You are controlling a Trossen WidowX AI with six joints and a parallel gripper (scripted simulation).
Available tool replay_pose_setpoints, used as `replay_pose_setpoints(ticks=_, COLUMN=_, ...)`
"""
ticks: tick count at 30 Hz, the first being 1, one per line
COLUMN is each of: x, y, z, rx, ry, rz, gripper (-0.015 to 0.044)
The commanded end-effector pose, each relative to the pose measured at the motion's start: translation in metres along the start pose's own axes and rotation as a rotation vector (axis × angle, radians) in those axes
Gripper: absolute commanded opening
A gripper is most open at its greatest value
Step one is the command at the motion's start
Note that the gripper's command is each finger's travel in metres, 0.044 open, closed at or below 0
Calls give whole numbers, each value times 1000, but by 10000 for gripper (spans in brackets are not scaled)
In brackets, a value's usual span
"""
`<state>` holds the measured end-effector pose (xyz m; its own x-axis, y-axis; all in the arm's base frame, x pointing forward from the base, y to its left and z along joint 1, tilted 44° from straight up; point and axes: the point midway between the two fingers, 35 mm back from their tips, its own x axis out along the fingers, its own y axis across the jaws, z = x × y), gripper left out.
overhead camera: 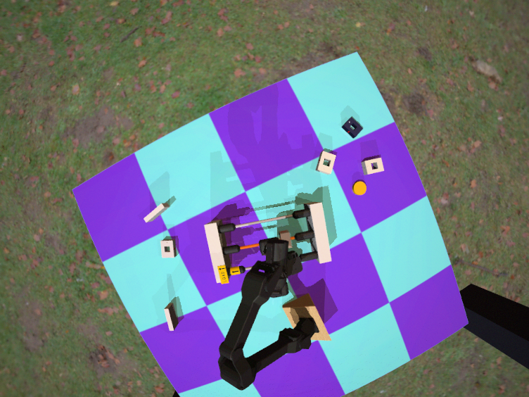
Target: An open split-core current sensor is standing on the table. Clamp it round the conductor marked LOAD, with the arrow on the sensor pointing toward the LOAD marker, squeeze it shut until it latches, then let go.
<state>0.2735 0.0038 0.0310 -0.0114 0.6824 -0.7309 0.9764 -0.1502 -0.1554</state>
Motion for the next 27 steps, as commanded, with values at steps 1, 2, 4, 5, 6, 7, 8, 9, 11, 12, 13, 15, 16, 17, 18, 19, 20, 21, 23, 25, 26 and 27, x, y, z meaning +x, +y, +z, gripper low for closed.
replay_pose_setpoints(ticks=1, x=0, y=0, z=0, rx=-1, ry=-1, rz=0, gripper=301)
replay_pose_setpoints(ticks=2, x=0, y=0, z=0, rx=-1, ry=-1, rz=0, gripper=295)
replay_pose_setpoints(ticks=4, x=0, y=0, z=0, rx=-1, ry=-1, rz=0, gripper=281)
replay_pose_setpoints(ticks=5, x=0, y=0, z=0, rx=-1, ry=-1, rz=0, gripper=275)
replay_pose_setpoints(ticks=6, x=0, y=0, z=0, rx=-1, ry=-1, rz=0, gripper=268)
replay_pose_setpoints(ticks=7, x=0, y=0, z=0, rx=-1, ry=-1, rz=0, gripper=261)
replay_pose_setpoints(ticks=8, x=0, y=0, z=0, rx=-1, ry=-1, rz=0, gripper=255)
replay_pose_setpoints(ticks=9, x=0, y=0, z=0, rx=-1, ry=-1, rz=0, gripper=248)
replay_pose_setpoints(ticks=11, x=0, y=0, z=0, rx=-1, ry=-1, rz=0, gripper=235)
replay_pose_setpoints(ticks=12, x=0, y=0, z=0, rx=-1, ry=-1, rz=0, gripper=228)
replay_pose_setpoints(ticks=13, x=0, y=0, z=0, rx=-1, ry=-1, rz=0, gripper=202)
replay_pose_setpoints(ticks=15, x=0, y=0, z=0, rx=-1, ry=-1, rz=0, gripper=149)
replay_pose_setpoints(ticks=16, x=0, y=0, z=0, rx=-1, ry=-1, rz=0, gripper=123)
replay_pose_setpoints(ticks=17, x=0, y=0, z=0, rx=-1, ry=-1, rz=0, gripper=97)
replay_pose_setpoints(ticks=18, x=0, y=0, z=0, rx=-1, ry=-1, rz=0, gripper=70)
replay_pose_setpoints(ticks=19, x=0, y=0, z=0, rx=-1, ry=-1, rz=0, gripper=44)
replay_pose_setpoints(ticks=20, x=0, y=0, z=0, rx=-1, ry=-1, rz=0, gripper=18)
replay_pose_setpoints(ticks=21, x=0, y=0, z=0, rx=-1, ry=-1, rz=0, gripper=0)
replay_pose_setpoints(ticks=23, x=0, y=0, z=0, rx=-1, ry=-1, rz=0, gripper=0)
replay_pose_setpoints(ticks=25, x=0, y=0, z=0, rx=-1, ry=-1, rz=0, gripper=0)
replay_pose_setpoints(ticks=26, x=0, y=0, z=0, rx=-1, ry=-1, rz=0, gripper=0)
replay_pose_setpoints(ticks=27, x=0, y=0, z=0, rx=-1, ry=-1, rz=0, gripper=0)
